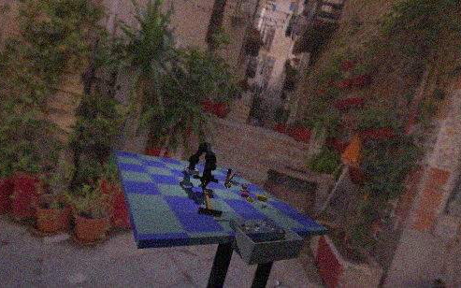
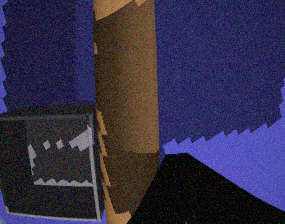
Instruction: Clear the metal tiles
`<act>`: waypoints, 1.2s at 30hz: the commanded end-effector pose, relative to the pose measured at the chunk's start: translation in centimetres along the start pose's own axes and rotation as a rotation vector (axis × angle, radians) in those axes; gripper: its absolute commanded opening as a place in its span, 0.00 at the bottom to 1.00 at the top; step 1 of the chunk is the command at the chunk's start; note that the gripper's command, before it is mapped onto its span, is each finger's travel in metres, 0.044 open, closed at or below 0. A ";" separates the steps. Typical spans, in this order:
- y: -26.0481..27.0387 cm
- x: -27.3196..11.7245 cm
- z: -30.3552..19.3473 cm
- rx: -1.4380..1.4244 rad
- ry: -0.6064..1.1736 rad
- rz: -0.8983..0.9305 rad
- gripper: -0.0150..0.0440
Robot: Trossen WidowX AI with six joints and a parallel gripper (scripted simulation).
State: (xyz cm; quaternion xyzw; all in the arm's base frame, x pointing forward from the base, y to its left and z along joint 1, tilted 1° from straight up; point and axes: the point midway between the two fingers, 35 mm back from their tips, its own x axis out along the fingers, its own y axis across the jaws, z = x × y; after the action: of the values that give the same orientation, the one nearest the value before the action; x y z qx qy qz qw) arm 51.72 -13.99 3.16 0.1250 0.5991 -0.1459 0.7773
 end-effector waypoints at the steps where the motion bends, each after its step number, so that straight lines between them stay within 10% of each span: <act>1: 0.8 0.5 -0.2 -0.004 0.011 0.002 0.25; 36: 4.3 0.5 0.0 -0.004 0.010 0.005 0.25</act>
State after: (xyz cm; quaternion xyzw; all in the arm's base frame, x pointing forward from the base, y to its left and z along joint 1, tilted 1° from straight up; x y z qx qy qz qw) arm 53.22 -10.92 3.40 0.1263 0.5978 -0.1463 0.7780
